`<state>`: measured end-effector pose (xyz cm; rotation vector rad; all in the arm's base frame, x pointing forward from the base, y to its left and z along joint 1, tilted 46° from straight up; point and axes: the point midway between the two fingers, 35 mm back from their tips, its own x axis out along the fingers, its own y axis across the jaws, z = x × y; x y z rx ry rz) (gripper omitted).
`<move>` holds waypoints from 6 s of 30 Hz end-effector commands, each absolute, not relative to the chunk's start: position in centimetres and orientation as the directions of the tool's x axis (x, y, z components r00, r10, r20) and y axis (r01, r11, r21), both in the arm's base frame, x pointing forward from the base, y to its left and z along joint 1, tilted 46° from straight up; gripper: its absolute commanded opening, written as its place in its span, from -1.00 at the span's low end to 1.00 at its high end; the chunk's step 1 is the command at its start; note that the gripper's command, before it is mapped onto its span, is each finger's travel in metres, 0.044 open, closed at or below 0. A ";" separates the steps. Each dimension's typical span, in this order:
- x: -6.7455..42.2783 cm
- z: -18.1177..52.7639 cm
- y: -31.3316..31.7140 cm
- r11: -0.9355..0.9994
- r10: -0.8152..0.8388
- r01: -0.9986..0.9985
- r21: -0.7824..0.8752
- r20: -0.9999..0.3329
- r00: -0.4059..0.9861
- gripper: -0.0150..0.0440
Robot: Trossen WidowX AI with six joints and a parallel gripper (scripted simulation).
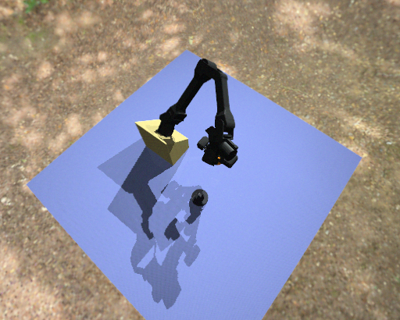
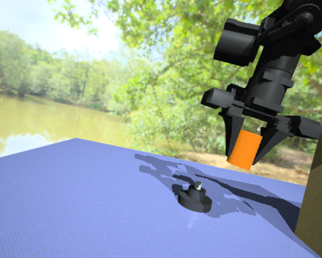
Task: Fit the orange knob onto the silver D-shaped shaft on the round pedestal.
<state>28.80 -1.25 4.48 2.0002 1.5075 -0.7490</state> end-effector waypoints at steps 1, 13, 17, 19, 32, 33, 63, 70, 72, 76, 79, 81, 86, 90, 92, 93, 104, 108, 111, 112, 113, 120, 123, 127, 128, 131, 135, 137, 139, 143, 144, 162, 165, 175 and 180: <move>28.5 5.2 -1.5 -0.290 0.662 0.950 0.119 -0.692 0.288 -0.49; 27.6 7.0 -2.1 -0.405 0.597 0.883 0.236 -0.663 0.451 -0.49; 27.4 7.7 -2.3 -0.440 0.571 0.855 0.274 -0.650 0.502 -0.49; 27.2 8.0 -2.4 -0.457 0.557 0.840 0.292 -0.642 0.527 -0.49; 26.3 9.9 -3.0 -0.554 0.455 0.728 0.404 -0.585 0.671 -0.49; 26.2 10.1 -3.0 -0.561 0.447 0.718 0.412 -0.580 0.681 -0.49; 24.5 12.7 -3.5 -0.684 0.244 0.444 0.579 -0.392 0.887 -0.49; 24.3 12.6 -3.3 -0.700 0.196 0.381 0.604 -0.351 0.916 -0.49; 24.4 12.4 -3.2 -0.694 0.221 0.412 0.590 -0.370 0.902 -0.49; 24.4 12.4 -3.2 -0.694 0.221 0.412 0.590 -0.370 0.902 -0.49; 24.4 12.4 -3.2 -0.694 0.221 0.412 0.590 -0.370 0.902 -0.49; 24.4 12.4 -3.2 -0.694 0.221 0.412 0.590 -0.370 0.902 -0.49; 24.4 12.4 -3.2 -0.694 0.221 0.412 0.590 -0.370 0.902 -0.49; 24.4 12.4 -3.2 -0.694 0.221 0.412 0.590 -0.370 0.902 -0.49; 24.4 12.4 -3.2 -0.694 0.221 0.412 0.590 -0.370 0.902 -0.49; 24.4 12.4 -3.2 -0.694 0.221 0.412 0.590 -0.370 0.902 -0.49; 24.5 12.2 -3.0 -0.693 0.220 0.412 0.592 -0.370 0.903 -0.49; 24.6 11.9 -2.7 -0.684 0.245 0.445 0.578 -0.392 0.887 -0.49; 24.8 11.6 -2.5 -0.672 0.274 0.483 0.561 -0.418 0.866 -0.49; 24.8 11.5 -2.4 -0.668 0.284 0.497 0.554 -0.428 0.858 -0.49; 24.9 11.5 -2.3 -0.663 0.295 0.511 0.547 -0.437 0.850 -0.49; 25.3 10.8 -1.7 -0.622 0.368 0.608 0.493 -0.501 0.783 -0.49; 25.5 10.5 -1.5 -0.602 0.398 0.647 0.468 -0.526 0.751 -0.49; 25.8 10.1 -1.1 -0.573 0.437 0.697 0.431 -0.558 0.705 -0.49; 25.8 10.0 -1.0 -0.565 0.446 0.709 0.422 -0.566 0.693 -0.49; 26.0 9.8 -0.8 -0.542 0.473 0.743 0.393 -0.588 0.656 -0.49; 26.3 9.4 -0.5 -0.508 0.508 0.786 0.353 -0.614 0.604 -0.49; 26.4 9.2 -0.3 -0.490 0.524 0.806 0.332 -0.627 0.577 -0.49; 26.6 9.0 -0.1 -0.472 0.540 0.825 0.311 -0.638 0.549 -0.49; 26.9 8.7 0.2 -0.434 0.569 0.860 0.268 -0.659 0.492 -0.49; 26.9 8.6 0.3 -0.424 0.576 0.868 0.256 -0.664 0.477 -0.49; 28.0 6.8 2.0 -0.223 0.684 0.974 0.048 -0.703 0.191 -0.49; 28.2 6.5 2.3 -0.198 0.694 0.980 0.024 -0.702 0.158 -0.49; 29.4 3.5 4.7 -0.185 0.694 0.983 0.015 -0.706 0.142 -0.49; 30.0 1.8 6.4 -0.177 0.695 0.984 0.010 -0.706 0.132 -0.49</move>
